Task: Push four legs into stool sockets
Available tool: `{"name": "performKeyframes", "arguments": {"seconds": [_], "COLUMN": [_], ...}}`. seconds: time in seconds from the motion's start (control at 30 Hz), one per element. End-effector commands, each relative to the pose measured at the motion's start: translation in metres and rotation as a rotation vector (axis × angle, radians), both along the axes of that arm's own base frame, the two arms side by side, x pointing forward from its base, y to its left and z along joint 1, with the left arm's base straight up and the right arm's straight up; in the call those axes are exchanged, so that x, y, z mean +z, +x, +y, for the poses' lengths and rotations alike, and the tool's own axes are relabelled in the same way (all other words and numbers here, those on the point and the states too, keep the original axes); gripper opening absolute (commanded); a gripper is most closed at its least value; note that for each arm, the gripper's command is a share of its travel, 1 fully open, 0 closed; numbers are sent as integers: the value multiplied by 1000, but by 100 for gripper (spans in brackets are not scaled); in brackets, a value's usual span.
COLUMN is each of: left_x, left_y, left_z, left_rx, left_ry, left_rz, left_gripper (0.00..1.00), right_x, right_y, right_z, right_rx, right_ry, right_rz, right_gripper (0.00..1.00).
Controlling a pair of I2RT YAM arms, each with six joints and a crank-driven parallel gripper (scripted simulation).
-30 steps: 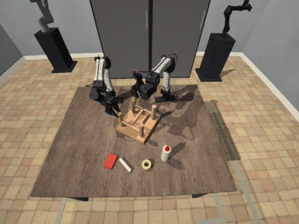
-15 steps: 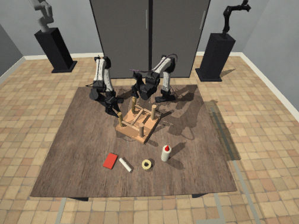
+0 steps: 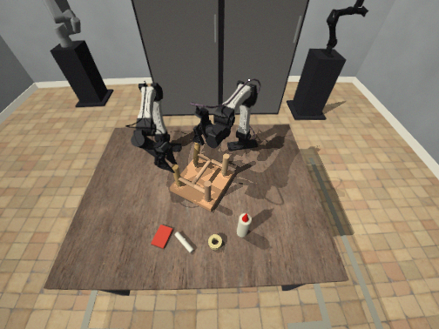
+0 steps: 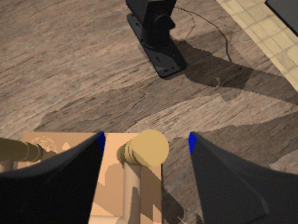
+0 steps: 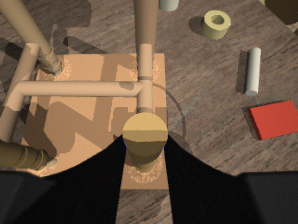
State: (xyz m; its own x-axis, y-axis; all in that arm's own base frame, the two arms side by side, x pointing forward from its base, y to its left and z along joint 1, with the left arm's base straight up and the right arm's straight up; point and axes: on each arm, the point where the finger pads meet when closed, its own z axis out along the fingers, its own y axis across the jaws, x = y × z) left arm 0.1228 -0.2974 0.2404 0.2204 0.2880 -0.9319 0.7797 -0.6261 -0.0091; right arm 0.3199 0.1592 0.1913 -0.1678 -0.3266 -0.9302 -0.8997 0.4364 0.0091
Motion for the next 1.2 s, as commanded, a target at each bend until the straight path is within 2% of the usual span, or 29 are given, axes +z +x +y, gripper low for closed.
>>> {"name": "performKeyframes", "arguments": {"seconds": [0.0,0.8,1.0,1.03,1.17], "left_x": [-8,-43,-44,-45,-42], "left_y": [-2,-3,1,-2,6], "left_z": [-1,-1,-1,1,-5], "left_rx": [-8,-8,-3,-4,2], "left_ry": [-6,-10,-13,-10,-15], "left_rz": [-10,-15,-16,-14,-18], "left_gripper": [74,74,74,30,30], "right_x": [-14,-14,-14,-14,-14], "right_y": [-1,-1,-1,-1,-1], "right_z": [5,5,5,5,5], "right_rx": [21,21,21,21,22], "right_ry": [-5,-5,-5,-5,-4], "right_rz": [15,15,15,15,15], "right_gripper": [30,30,30,30,30]}}
